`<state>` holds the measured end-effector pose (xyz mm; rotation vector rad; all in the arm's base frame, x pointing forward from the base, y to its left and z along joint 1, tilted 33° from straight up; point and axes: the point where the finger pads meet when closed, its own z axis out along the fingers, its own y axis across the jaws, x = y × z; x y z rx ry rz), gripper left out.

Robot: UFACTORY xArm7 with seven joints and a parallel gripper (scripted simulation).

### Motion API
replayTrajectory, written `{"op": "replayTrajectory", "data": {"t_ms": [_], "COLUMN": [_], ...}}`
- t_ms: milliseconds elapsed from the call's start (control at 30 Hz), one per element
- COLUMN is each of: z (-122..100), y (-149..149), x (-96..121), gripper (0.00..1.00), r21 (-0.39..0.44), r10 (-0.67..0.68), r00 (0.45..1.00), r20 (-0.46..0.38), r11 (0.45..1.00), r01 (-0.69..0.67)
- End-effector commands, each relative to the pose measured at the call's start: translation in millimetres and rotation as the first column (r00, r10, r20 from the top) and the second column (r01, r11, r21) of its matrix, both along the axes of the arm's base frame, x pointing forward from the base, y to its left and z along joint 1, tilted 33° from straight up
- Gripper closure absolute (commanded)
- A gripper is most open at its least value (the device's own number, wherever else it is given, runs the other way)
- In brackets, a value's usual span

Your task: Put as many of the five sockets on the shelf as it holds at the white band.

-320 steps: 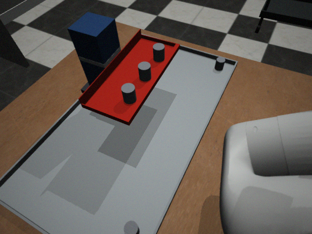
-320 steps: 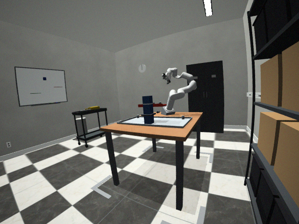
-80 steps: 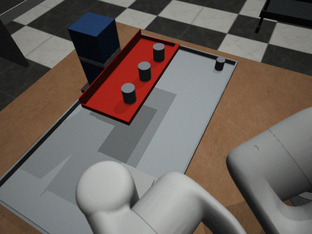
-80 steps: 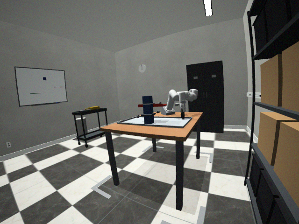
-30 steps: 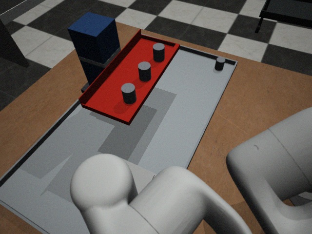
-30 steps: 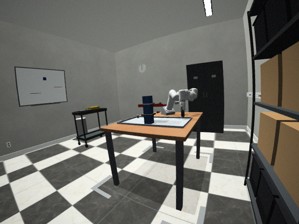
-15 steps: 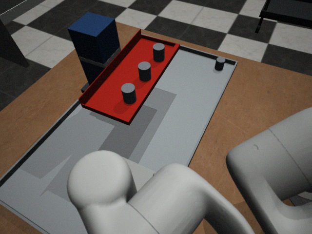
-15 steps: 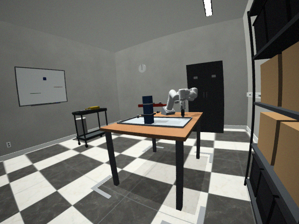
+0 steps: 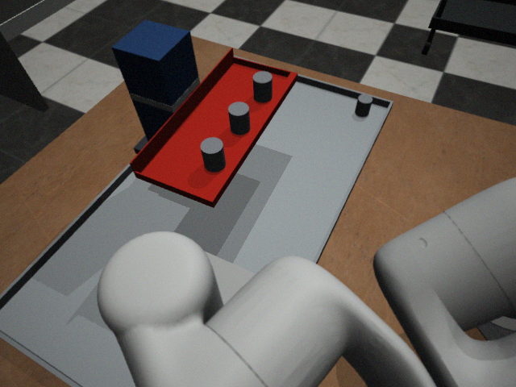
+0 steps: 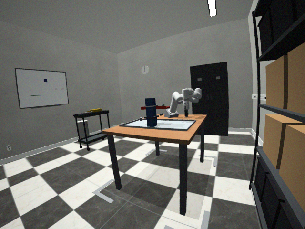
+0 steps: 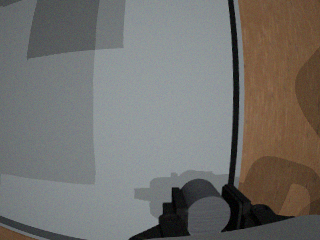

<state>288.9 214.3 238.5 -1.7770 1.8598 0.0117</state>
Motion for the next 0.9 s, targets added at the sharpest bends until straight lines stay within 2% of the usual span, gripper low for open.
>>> {"op": "replayTrajectory", "data": {"t_ms": [0, 867], "z": [5.0, 12.7], "y": [-1.7, -5.3], "x": [-2.3, -10.1], "gripper": [1.0, 1.0], "r21": [0.001, 0.001], "r10": [0.001, 0.001], "r00": [1.0, 1.0], "r20": [0.0, 0.0], "r11": [1.0, 1.0], "r01": [-0.001, -0.001]}}
